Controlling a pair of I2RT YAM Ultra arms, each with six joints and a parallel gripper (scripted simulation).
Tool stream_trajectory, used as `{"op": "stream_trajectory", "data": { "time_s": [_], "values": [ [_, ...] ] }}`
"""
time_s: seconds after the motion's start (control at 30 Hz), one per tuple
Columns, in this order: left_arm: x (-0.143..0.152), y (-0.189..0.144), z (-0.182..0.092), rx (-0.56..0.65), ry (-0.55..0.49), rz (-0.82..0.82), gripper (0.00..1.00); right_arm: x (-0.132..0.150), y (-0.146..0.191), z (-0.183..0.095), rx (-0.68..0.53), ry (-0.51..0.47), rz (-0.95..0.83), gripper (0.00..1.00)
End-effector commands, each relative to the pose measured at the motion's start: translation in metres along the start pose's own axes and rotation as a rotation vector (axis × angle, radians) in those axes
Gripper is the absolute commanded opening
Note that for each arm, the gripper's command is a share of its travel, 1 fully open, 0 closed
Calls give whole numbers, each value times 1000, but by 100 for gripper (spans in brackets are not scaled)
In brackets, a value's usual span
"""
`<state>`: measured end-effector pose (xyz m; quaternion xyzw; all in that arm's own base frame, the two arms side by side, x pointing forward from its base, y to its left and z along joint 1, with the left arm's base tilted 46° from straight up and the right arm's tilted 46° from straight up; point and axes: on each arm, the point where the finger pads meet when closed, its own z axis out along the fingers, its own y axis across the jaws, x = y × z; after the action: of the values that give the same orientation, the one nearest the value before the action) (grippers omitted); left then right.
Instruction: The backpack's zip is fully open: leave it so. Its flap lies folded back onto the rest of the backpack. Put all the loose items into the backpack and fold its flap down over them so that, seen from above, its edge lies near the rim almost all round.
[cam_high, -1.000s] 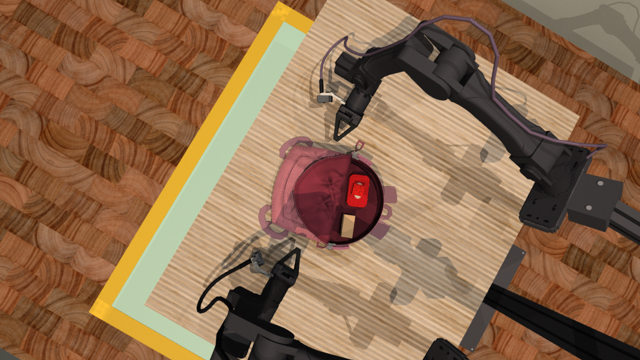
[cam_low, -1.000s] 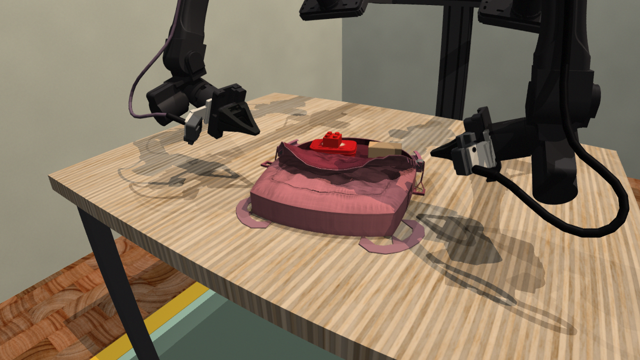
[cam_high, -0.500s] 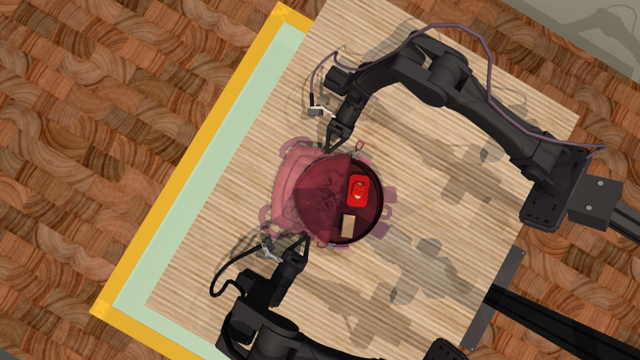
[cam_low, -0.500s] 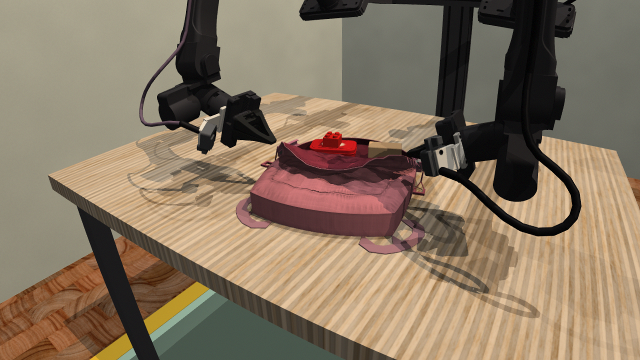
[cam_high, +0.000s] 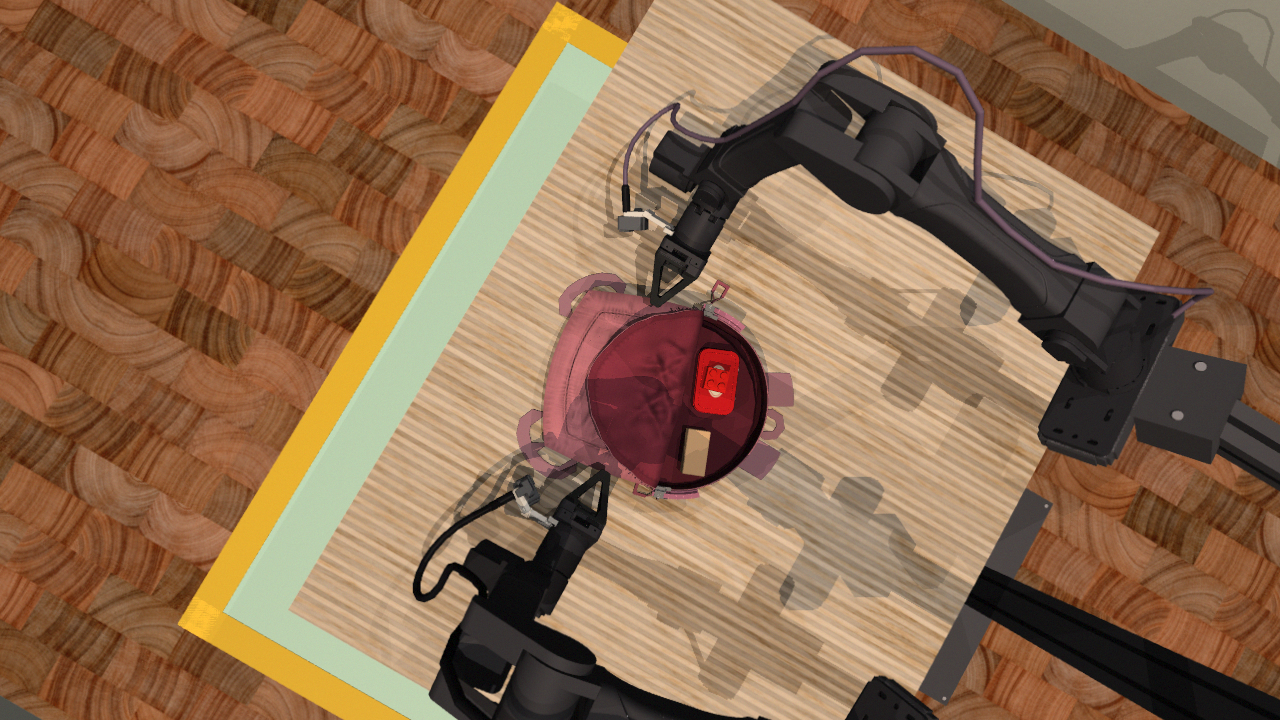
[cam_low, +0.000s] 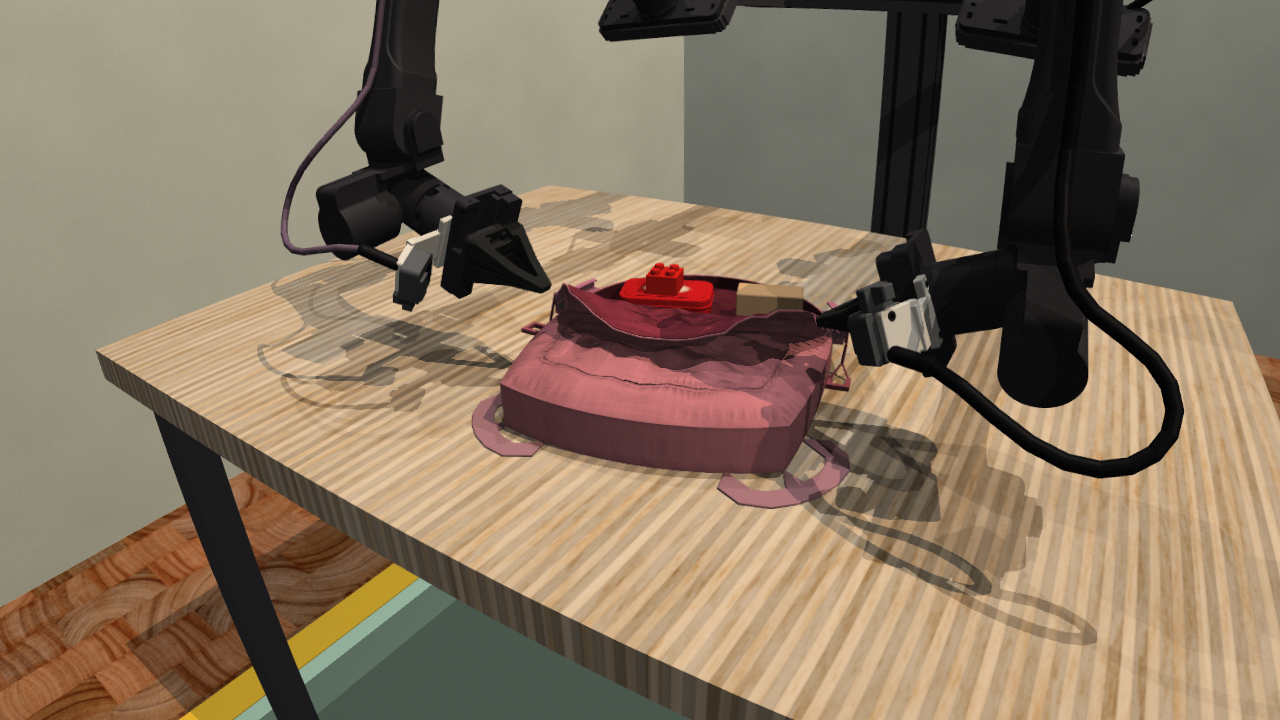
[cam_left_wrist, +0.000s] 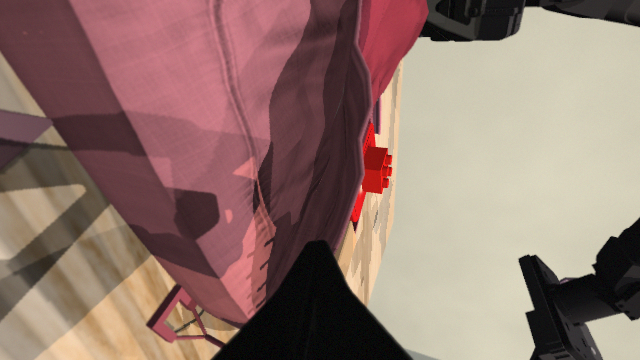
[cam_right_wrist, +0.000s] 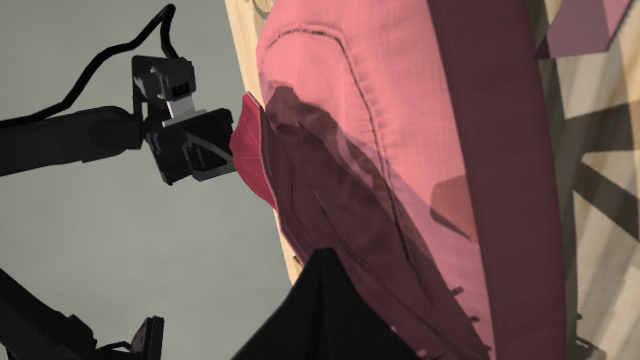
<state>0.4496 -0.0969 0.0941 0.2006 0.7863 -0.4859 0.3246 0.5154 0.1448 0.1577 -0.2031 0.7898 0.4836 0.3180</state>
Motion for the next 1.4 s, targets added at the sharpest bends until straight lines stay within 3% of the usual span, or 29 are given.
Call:
{"op": "stream_trajectory", "data": {
  "time_s": [0.0,0.33,0.5,1.37],
  "values": [
    [-12,-2,1,13,-16,34,0,-5,13,-2,-18,-14,-33,0],
    [-13,-3,4,16,-12,35,0,-3,15,1,-22,-11,-31,0],
    [5,-2,12,13,8,-7,0,0,10,9,-15,-4,-22,0],
    [5,-2,34,12,8,-4,0,8,3,35,-16,6,-3,0]
  ]
}}
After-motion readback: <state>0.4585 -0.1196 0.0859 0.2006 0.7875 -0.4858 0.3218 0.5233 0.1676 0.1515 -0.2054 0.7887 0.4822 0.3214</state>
